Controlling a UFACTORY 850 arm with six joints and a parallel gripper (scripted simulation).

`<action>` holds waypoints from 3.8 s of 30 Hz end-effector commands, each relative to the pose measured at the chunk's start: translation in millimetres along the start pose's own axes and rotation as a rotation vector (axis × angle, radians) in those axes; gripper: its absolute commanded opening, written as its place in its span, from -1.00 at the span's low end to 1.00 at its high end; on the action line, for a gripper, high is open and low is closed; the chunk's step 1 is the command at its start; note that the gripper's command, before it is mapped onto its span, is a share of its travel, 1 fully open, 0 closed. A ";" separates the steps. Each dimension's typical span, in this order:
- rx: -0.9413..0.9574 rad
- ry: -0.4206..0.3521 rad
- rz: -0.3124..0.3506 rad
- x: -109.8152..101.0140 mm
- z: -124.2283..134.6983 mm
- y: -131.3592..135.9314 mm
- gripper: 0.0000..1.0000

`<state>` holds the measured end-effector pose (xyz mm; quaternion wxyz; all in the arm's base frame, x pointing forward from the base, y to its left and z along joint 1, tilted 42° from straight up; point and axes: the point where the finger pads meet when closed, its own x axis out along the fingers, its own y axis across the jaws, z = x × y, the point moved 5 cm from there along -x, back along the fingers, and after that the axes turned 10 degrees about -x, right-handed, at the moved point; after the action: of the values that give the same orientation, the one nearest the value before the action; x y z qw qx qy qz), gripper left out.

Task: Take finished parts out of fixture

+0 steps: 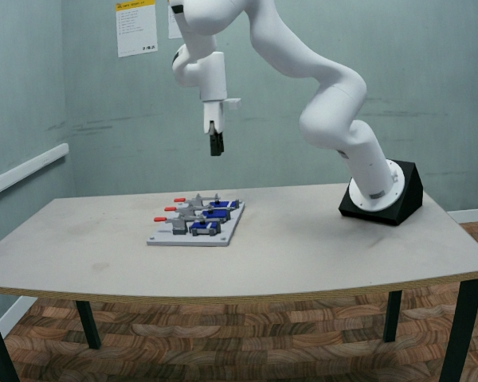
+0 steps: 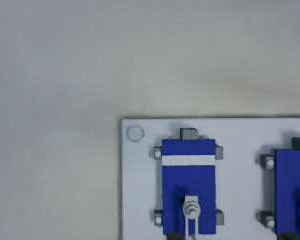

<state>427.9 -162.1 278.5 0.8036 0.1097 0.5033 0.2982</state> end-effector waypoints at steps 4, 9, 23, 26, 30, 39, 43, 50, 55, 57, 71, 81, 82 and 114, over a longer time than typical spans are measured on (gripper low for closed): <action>-0.001 -0.001 -0.001 -0.6 0.5 -0.3 -0.03; -0.001 -0.001 -0.001 -0.6 0.5 -0.4 -0.03; -0.001 -0.001 -0.001 -0.6 0.5 -0.6 -0.03; -0.001 -0.001 -0.001 -0.6 0.4 -0.7 -0.03; -0.001 -0.001 -0.001 -0.6 0.4 -0.7 -0.03; -0.001 -0.001 -0.001 -0.6 0.4 -0.7 -0.03; -0.001 -0.001 -0.001 -0.6 0.4 -0.7 -0.03; -0.001 -0.001 -0.001 -0.3 0.4 -0.7 -0.03; -0.001 -0.001 -0.001 9.2 0.5 -0.7 -0.03; -0.001 -0.001 -0.001 17.0 0.5 -0.7 -0.03; -0.001 -0.001 -0.001 58.5 0.5 -0.8 -0.03; -0.001 -0.001 -0.001 59.3 8.7 -2.2 -0.03; -0.001 -0.001 -0.001 59.3 8.7 -2.2 -0.03; -0.001 -0.001 -0.001 59.2 137.5 -24.8 -0.03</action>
<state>573.1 -129.3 285.5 0.8038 0.1095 0.5031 0.2981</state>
